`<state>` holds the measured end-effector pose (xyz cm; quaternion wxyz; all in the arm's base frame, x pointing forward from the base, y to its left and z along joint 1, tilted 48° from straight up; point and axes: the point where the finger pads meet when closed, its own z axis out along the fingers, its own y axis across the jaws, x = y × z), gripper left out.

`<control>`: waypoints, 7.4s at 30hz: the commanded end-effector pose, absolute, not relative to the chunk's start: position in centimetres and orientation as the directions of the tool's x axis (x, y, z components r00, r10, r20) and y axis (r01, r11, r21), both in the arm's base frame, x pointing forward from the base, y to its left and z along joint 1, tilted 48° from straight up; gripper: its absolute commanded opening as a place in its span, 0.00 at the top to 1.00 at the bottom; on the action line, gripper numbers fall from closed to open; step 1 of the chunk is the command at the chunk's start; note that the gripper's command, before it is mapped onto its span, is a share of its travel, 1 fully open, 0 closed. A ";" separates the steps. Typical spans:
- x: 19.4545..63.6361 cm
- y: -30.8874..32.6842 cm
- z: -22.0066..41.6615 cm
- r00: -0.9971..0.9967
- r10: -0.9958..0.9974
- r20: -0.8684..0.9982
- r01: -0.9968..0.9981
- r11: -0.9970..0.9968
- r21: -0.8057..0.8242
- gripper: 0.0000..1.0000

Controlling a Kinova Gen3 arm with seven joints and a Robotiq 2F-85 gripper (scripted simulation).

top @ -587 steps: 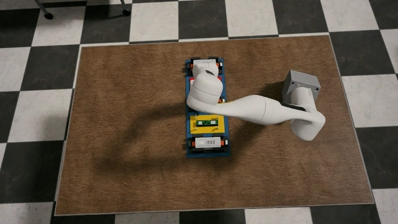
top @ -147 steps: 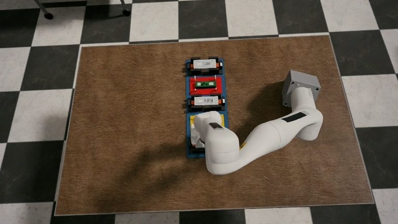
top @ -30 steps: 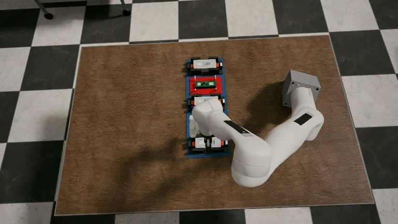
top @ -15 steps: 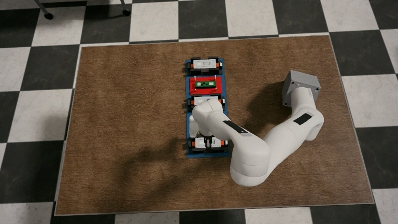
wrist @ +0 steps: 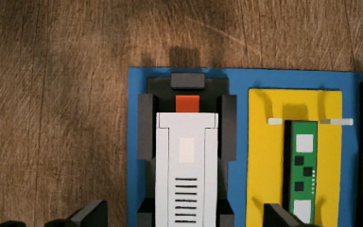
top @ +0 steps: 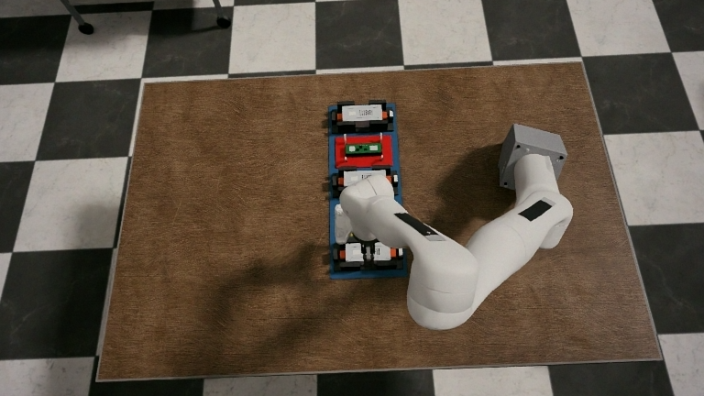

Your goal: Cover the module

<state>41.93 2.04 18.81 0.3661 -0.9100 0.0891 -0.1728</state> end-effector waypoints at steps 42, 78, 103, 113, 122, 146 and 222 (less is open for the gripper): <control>41.5 -8.1 8.8 0.924 -0.290 0.250 -0.036 -0.717 -0.697 0.00; 41.0 -17.3 -0.3 0.924 -0.290 0.250 -0.036 -0.717 -0.696 0.00; 40.8 -23.2 -6.1 0.924 -0.290 0.250 -0.036 -0.717 -0.696 0.00; 40.6 -26.1 -9.0 0.924 -0.290 0.250 -0.036 -0.717 -0.696 0.00; 40.6 -27.4 -10.3 0.924 -0.290 0.250 -0.036 -0.717 -0.696 0.00; 40.6 -29.2 -12.1 0.924 -0.289 0.250 -0.036 -0.717 -0.696 0.00; 42.3 -25.8 -14.7 0.924 -0.289 0.250 -0.036 -0.717 -0.696 0.00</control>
